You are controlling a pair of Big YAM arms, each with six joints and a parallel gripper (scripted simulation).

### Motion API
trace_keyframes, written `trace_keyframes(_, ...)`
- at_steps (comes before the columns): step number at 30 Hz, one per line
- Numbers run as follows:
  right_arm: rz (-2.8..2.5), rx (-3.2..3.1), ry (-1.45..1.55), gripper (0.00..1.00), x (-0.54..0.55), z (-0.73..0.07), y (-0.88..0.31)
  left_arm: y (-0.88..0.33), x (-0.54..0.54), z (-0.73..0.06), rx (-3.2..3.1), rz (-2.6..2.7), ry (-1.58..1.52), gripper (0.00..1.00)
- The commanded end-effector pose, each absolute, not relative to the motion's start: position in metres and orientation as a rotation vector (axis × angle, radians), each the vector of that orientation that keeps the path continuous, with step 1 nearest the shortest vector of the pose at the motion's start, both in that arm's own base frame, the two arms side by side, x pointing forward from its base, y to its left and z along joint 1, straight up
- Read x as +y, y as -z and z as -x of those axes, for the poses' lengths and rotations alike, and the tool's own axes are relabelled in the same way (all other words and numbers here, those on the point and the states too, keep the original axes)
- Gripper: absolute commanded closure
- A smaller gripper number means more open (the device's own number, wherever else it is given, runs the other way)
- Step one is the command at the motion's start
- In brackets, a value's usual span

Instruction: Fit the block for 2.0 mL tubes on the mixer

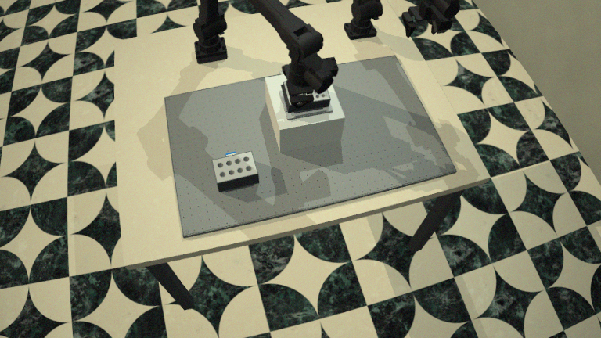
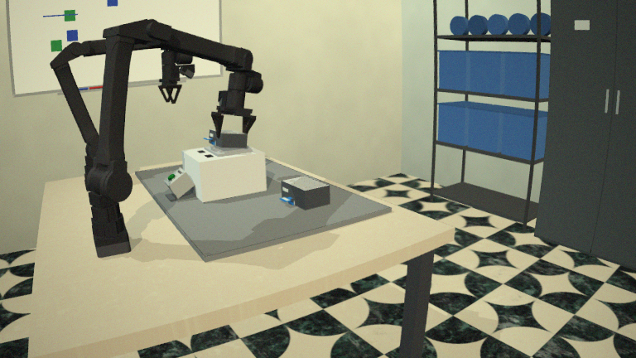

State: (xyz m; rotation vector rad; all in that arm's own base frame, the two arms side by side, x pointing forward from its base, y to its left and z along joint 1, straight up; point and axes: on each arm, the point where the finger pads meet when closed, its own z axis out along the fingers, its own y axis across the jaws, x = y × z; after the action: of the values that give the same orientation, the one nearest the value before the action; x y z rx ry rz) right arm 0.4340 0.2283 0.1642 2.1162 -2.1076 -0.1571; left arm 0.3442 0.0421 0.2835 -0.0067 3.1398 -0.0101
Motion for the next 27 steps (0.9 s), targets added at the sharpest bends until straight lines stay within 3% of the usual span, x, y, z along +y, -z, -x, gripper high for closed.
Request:
trace_keyframes(1,-2.221,-2.199,0.104,1.00,0.235,-0.449,-0.225,-0.305,0.041,-0.360,3.084,-0.017,0.001,0.00)
trace_keyframes(27,-2.184,-2.163,0.128,1.00,0.237,-0.451,-0.191,-0.296,0.041,-0.356,3.108,-0.016,0.006,0.00)
